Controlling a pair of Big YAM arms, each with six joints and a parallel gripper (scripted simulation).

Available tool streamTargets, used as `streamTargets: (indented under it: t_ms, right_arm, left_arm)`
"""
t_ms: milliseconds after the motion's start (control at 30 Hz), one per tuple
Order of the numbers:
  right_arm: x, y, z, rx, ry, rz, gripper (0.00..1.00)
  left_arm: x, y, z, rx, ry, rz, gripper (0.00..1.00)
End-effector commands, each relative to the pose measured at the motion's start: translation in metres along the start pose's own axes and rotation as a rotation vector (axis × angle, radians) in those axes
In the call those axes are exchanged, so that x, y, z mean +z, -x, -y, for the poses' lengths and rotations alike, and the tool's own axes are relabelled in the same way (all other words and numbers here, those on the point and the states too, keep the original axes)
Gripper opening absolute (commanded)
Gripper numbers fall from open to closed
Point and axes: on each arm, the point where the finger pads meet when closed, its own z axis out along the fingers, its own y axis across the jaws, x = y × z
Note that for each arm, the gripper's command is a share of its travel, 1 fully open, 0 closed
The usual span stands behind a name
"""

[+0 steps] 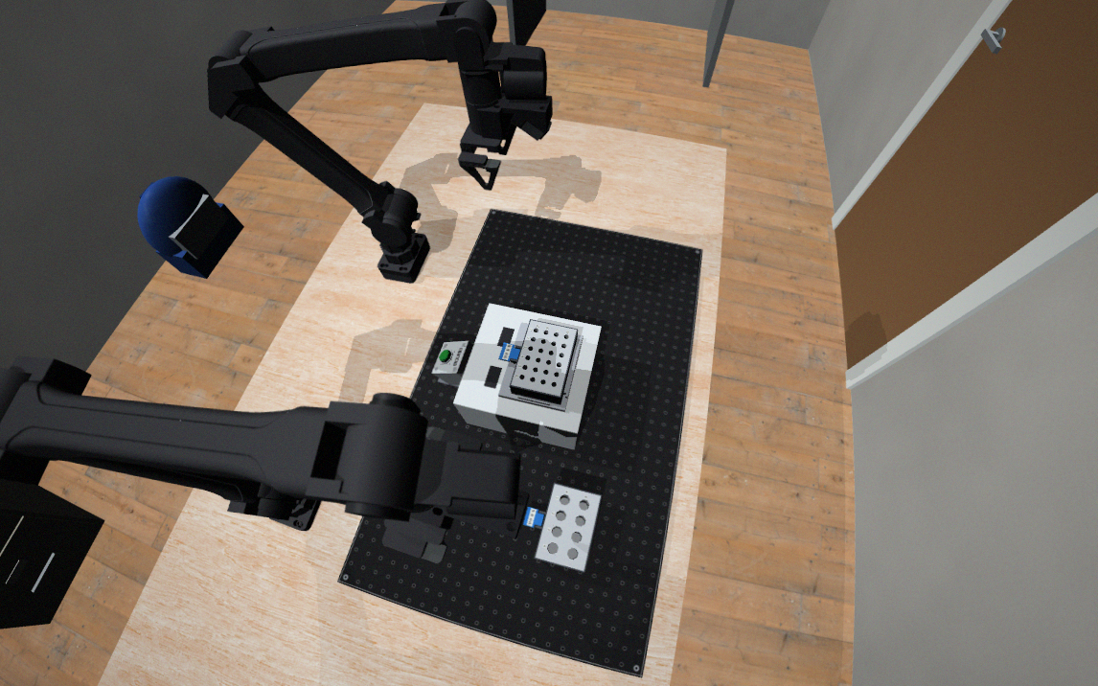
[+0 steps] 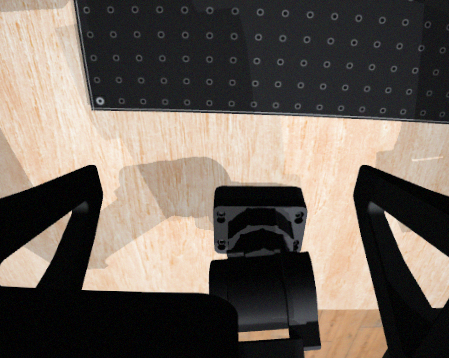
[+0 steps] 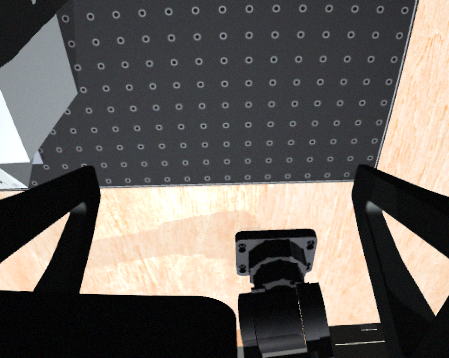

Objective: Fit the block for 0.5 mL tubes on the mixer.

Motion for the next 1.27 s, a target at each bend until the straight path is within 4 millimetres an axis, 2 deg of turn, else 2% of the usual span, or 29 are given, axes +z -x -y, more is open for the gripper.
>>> streamTargets:
  t_ms: [0, 100, 167, 200, 400, 667, 1233]
  right_arm:
    - [-0.013, -0.002, 0.009, -0.059, 0.012, 0.047, 1.0]
    - [-0.021, 0.0, 0.026, -0.056, 0.018, 0.077, 1.0]
    - [-0.021, 0.0, 0.026, -0.056, 0.018, 0.077, 1.0]
    - [-0.019, 0.001, 0.026, -0.053, 0.019, 0.07, 1.0]
    - [-0.005, -0.001, 0.065, -0.04, 0.006, 0.049, 1.0]
    - [-0.02, -0.009, 0.103, -0.054, 0.014, 0.071, 1.0]
    - [-0.019, -0.008, 0.103, -0.053, 0.015, 0.063, 1.0]
  left_arm:
    - [-0.015, 0.012, -0.003, -0.014, 0.009, 0.041, 1.0]
    - [-0.015, 0.012, -0.003, -0.013, 0.009, 0.041, 1.0]
    - [-0.015, 0.012, -0.003, -0.013, 0.009, 0.041, 1.0]
    - [-0.015, 0.012, -0.003, -0.013, 0.009, 0.041, 1.0]
    - [-0.015, 0.012, -0.003, -0.013, 0.009, 0.04, 1.0]
    - [-0.014, 0.012, -0.002, -0.013, 0.009, 0.038, 1.0]
    - [-0.014, 0.012, -0.002, -0.013, 0.009, 0.038, 1.0]
